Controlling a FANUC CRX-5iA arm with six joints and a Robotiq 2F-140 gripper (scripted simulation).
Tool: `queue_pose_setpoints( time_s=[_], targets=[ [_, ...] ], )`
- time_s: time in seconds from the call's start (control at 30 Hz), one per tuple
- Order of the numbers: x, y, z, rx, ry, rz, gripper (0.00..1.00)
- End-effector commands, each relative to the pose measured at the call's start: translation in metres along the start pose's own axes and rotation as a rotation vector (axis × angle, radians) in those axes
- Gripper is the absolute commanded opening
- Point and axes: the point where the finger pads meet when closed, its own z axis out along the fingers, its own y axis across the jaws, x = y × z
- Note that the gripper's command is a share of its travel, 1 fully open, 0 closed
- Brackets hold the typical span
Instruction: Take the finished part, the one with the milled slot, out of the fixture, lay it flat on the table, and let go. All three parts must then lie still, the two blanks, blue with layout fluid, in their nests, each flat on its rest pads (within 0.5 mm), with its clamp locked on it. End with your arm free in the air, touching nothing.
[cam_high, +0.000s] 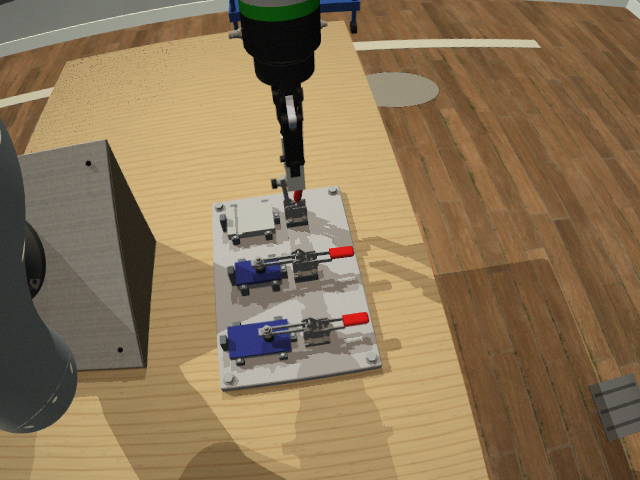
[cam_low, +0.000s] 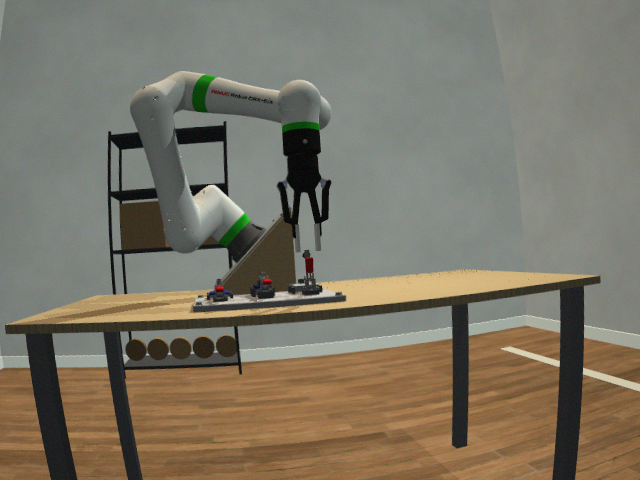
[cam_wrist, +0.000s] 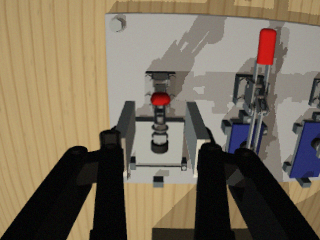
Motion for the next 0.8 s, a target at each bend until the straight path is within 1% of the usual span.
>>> queue_pose_setpoints(
  time_s=[0.0, 0.03, 0.07, 0.77],
  targets=[
    [0.0001, -0.0001, -0.0002, 0.0, 0.0, 0.0, 0.28],
    [0.0001, -0.0001, -0.0002, 0.0, 0.0, 0.0, 0.28],
    [0.0001, -0.0001, -0.0002, 0.0, 0.0, 0.0, 0.58],
    [0.0001, -0.0001, 0.0064, 0.0, 0.0, 0.0, 0.58]
  ],
)
